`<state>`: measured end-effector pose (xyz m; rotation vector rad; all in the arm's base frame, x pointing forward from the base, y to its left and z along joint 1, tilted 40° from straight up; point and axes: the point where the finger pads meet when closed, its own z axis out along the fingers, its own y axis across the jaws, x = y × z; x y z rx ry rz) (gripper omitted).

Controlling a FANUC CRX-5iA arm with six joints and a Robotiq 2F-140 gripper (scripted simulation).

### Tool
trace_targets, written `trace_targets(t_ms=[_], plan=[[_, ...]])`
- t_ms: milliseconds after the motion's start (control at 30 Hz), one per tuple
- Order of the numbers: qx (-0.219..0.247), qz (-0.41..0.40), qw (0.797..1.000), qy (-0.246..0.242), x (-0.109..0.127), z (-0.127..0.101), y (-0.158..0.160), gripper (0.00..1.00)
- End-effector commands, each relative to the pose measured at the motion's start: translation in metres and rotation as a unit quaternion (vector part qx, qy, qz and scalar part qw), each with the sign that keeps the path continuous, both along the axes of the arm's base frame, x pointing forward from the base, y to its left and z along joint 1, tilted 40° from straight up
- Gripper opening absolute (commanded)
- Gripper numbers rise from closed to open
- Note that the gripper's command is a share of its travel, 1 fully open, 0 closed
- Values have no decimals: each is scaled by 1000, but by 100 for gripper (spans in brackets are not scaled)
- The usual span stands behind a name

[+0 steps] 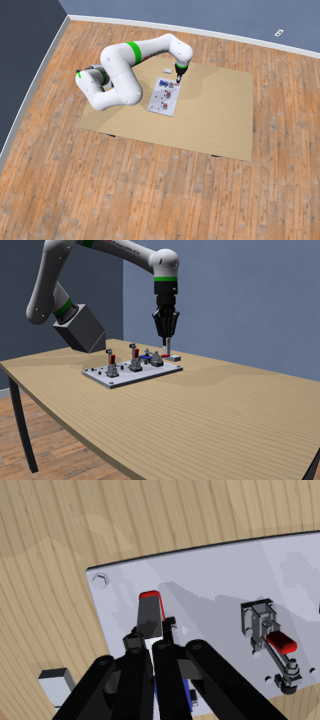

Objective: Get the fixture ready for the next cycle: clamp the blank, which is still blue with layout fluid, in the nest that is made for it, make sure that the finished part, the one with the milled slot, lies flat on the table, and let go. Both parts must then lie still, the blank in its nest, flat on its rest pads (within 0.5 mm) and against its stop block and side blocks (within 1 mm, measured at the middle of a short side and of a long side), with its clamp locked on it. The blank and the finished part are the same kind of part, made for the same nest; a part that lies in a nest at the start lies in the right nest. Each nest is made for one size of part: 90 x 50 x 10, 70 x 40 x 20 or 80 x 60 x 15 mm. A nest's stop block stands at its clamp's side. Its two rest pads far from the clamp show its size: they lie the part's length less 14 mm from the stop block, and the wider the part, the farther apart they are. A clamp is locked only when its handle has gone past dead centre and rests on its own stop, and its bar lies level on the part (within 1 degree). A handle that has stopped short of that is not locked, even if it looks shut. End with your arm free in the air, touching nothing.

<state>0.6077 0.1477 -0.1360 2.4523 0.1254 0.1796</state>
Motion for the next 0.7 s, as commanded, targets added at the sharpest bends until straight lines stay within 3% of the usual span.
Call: trace_targets(t_ms=[0,667], plan=[[0,0,1000,0,0,-1,0,0],[0,0,1000,0,1,-2,-2,0]])
